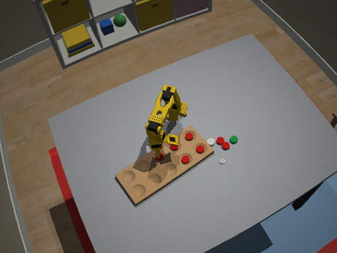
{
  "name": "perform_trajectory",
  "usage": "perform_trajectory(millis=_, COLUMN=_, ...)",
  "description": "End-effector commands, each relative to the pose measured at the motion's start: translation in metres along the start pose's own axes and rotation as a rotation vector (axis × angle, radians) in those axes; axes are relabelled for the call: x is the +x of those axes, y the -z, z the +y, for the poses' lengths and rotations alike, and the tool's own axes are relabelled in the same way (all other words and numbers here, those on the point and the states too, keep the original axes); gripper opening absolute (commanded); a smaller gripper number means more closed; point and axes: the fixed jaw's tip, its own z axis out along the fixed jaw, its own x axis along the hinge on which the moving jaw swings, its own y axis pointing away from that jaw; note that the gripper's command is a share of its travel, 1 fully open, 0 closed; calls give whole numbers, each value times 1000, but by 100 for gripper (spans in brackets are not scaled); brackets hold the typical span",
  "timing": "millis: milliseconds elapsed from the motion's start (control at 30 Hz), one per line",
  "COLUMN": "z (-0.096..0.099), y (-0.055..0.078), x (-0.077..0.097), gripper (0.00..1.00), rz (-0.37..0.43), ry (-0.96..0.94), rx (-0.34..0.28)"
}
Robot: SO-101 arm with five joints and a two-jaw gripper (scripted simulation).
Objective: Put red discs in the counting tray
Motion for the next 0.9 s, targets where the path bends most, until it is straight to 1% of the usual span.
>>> perform_trajectory(millis=0, z=-7, y=14, x=4, gripper=27, rz=32, ry=-1, rx=71)
perform_trajectory(millis=467, z=-8, y=14, x=2, gripper=27, rz=32, ry=-6, rx=74)
perform_trajectory(millis=867, z=-12, y=14, x=-6, gripper=27, rz=32, ry=-27, rx=82)
